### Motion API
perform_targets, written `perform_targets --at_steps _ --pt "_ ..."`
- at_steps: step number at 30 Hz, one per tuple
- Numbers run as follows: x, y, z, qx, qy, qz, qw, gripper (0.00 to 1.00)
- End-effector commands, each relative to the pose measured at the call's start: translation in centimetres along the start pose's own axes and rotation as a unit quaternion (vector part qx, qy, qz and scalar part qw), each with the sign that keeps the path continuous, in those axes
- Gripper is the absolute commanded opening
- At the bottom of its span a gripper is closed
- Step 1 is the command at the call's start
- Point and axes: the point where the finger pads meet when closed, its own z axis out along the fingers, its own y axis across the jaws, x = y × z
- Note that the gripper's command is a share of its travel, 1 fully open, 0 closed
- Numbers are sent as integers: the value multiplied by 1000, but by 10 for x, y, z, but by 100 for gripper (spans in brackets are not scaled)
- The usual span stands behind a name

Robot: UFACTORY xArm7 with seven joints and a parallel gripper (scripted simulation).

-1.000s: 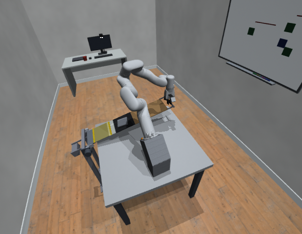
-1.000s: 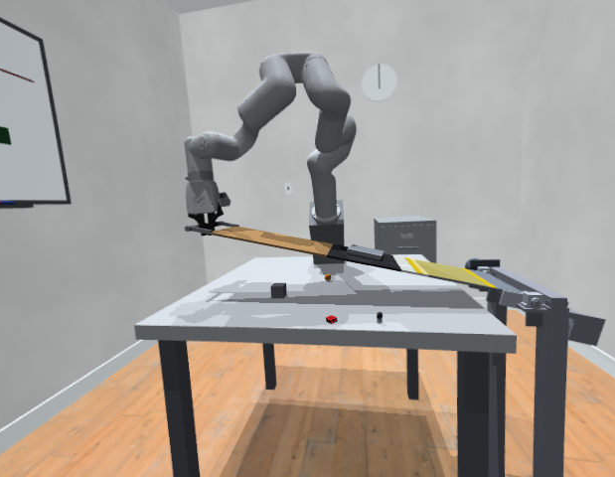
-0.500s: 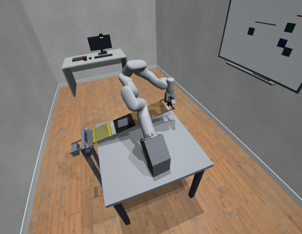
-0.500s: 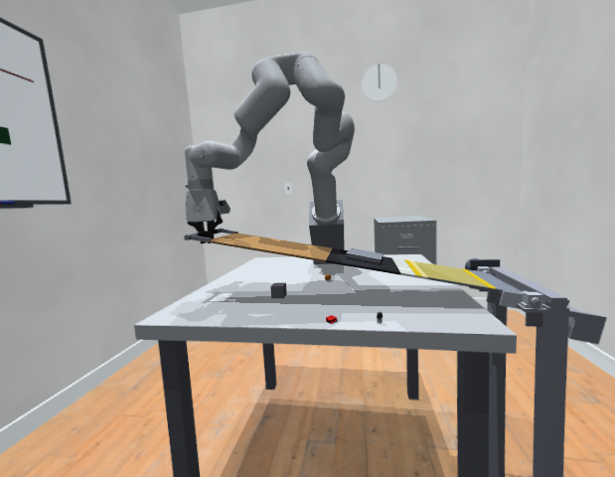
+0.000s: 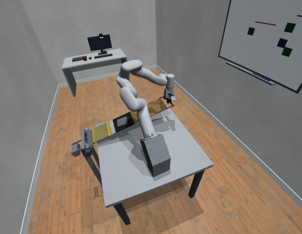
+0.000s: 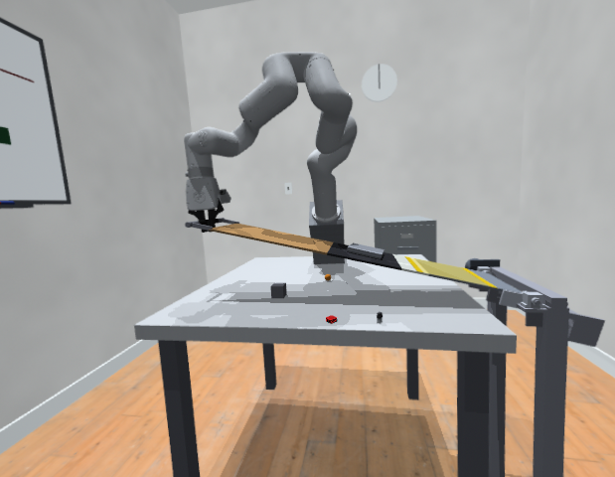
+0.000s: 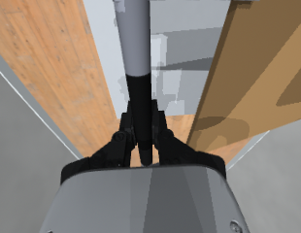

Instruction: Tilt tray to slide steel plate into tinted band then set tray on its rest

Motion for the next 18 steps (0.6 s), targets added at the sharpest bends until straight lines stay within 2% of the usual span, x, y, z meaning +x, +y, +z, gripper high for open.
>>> perform_targets --at_steps 1,3,9,12,14,16,18 --pt "1 -4 5 12 -2 2 1000 0" --pt "1 -8 23 12 -2 2 1000 0" --pt "1 -9 24 12 -2 2 1000 0" --pt "1 5 -26 12 -2 2 1000 0" --pt "1 10 -44 12 -2 2 1000 0" --pt "1 5 -26 12 -2 2 1000 0" --pt "1 -5 11 12 -2 2 1000 0"
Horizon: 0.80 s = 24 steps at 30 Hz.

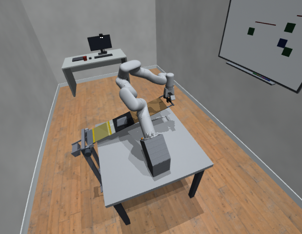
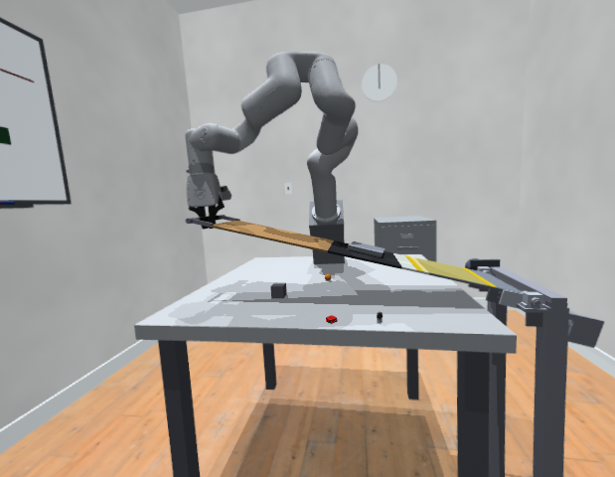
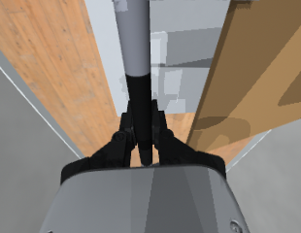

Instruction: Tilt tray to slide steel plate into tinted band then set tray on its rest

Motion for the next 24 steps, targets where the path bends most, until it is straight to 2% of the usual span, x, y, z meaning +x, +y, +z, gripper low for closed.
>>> perform_targets --at_steps 1,7,8,24 --pt "1 -11 35 7 -1 2 1000 0" --pt "1 -12 40 7 -1 2 1000 0" --pt "1 -14 47 7 -1 2 1000 0" --pt "1 -14 48 7 -1 2 1000 0"
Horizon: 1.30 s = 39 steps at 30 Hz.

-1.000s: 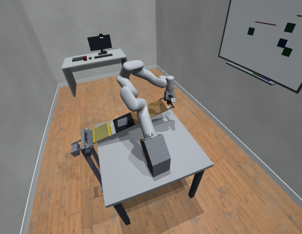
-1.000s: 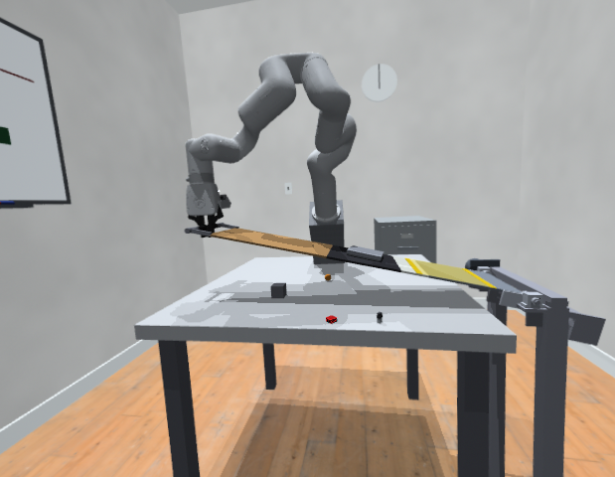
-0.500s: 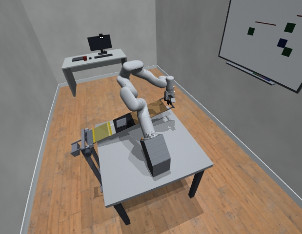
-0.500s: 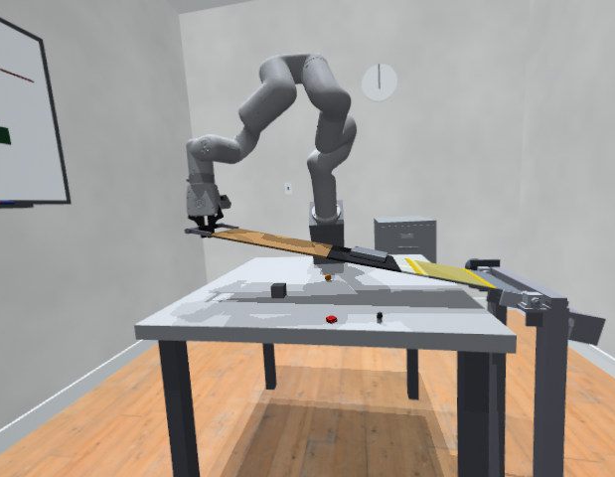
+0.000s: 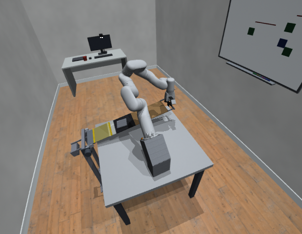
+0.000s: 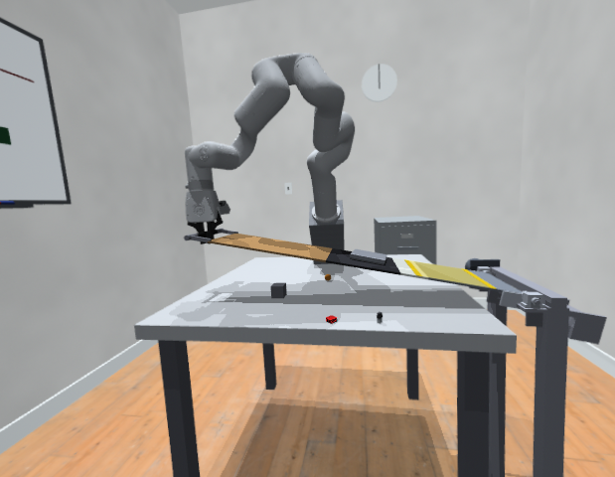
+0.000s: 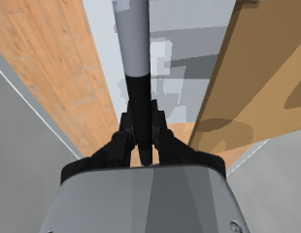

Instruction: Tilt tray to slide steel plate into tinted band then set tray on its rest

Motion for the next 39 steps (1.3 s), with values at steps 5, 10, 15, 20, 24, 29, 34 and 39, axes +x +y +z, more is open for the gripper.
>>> perform_targets --at_steps 5,10,15,20,24,29,34,39 --pt "1 -1 -10 2 0 1 1000 0" --pt "1 -1 -9 2 0 1 1000 0" --pt "1 -1 -9 2 0 1 1000 0" --pt "1 9 -51 2 0 1 1000 0" --pt "1 18 -83 2 0 1 1000 0" --pt "1 0 -14 2 0 1 1000 0" --pt "1 0 -14 2 0 1 1000 0" --pt "1 15 -74 2 0 1 1000 0"
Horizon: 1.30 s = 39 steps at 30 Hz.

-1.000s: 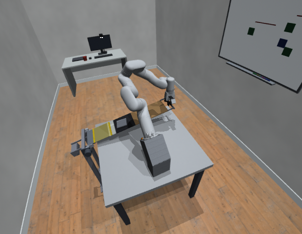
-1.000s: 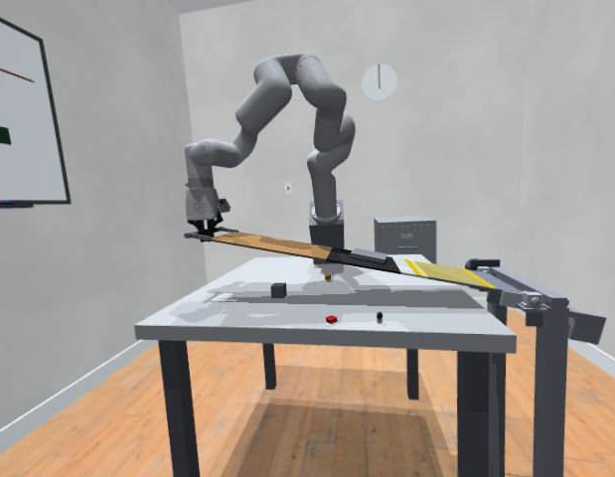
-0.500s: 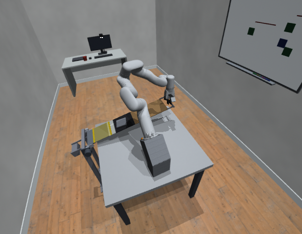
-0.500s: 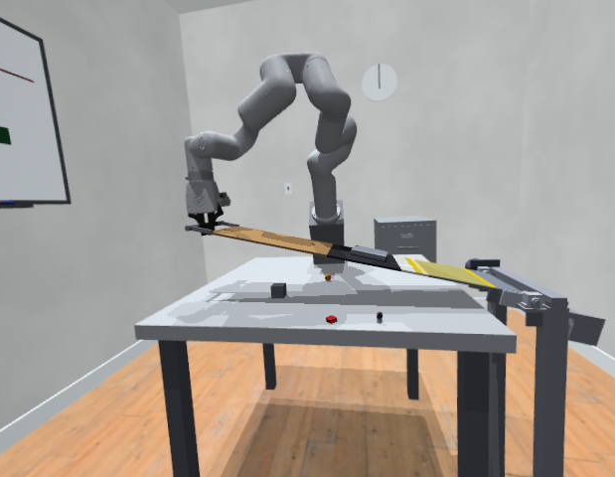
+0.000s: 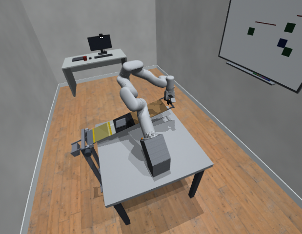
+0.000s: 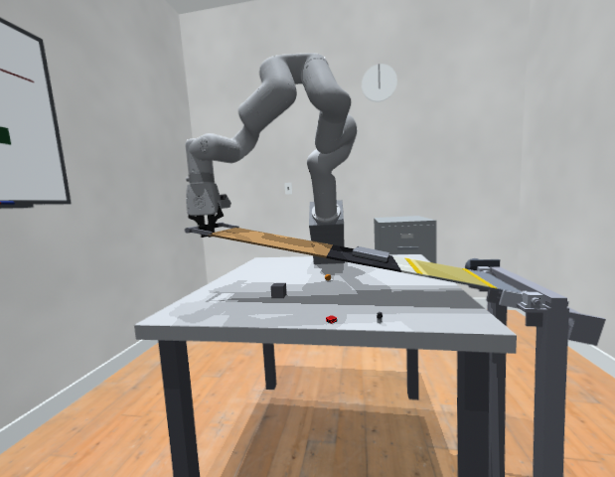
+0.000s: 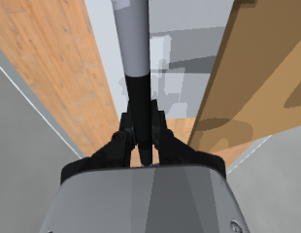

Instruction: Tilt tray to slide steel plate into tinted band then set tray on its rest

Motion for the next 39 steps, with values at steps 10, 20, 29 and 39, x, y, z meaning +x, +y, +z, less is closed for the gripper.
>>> perform_targets --at_steps 10,20,29,39 --pt "1 -6 17 1 0 0 1000 0" --pt "1 -7 24 1 0 0 1000 0" --pt "1 -8 25 1 0 0 1000 0" --pt "0 -2 -2 1 0 0 1000 0"
